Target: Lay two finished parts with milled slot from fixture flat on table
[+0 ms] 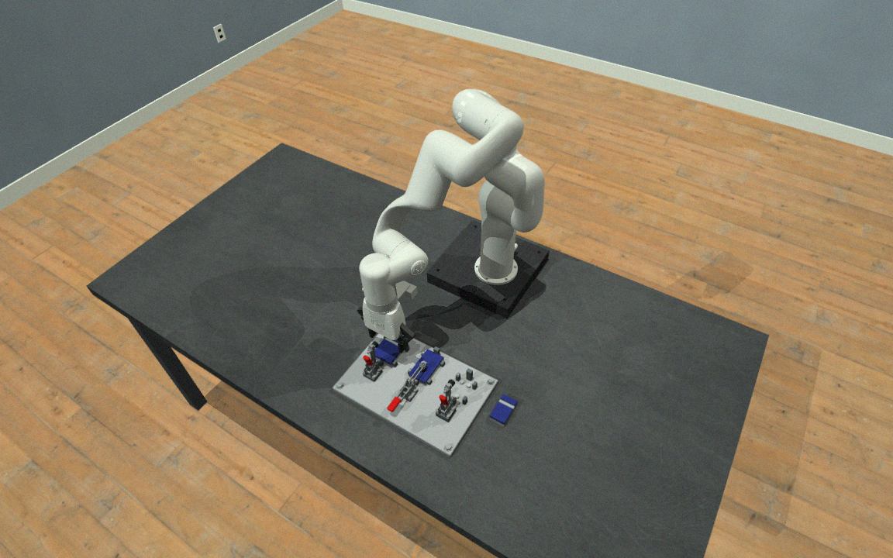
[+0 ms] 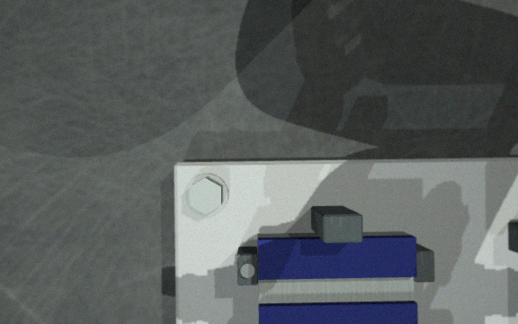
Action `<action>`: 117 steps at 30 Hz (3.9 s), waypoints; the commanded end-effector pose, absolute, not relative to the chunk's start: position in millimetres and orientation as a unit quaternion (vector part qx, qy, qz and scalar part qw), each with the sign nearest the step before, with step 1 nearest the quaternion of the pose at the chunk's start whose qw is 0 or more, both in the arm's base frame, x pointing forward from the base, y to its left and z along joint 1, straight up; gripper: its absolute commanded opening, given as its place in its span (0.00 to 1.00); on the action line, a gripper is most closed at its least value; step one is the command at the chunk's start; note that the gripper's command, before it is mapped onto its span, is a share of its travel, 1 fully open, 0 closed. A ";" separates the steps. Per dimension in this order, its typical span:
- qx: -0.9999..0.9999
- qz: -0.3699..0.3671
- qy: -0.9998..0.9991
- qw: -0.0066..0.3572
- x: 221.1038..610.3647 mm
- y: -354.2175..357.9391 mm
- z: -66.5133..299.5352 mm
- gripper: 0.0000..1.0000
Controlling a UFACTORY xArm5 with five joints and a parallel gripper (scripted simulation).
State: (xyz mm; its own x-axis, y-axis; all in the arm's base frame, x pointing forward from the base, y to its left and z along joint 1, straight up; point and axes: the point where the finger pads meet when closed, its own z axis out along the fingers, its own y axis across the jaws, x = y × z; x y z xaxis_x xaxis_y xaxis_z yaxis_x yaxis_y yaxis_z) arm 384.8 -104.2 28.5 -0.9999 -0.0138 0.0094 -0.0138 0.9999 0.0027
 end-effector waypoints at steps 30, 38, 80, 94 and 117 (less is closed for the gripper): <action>0.007 -0.001 -1.000 0.003 385.9 -104.5 20.6 1.00; 0.007 -0.001 -1.000 0.003 385.9 -104.6 10.3 1.00; 0.007 -0.001 -1.000 0.003 385.8 -104.6 -2.2 0.00; 0.007 -0.001 -1.000 0.003 385.8 -104.6 -2.2 0.00; 0.007 -0.001 -1.000 0.003 385.8 -104.6 -2.1 0.00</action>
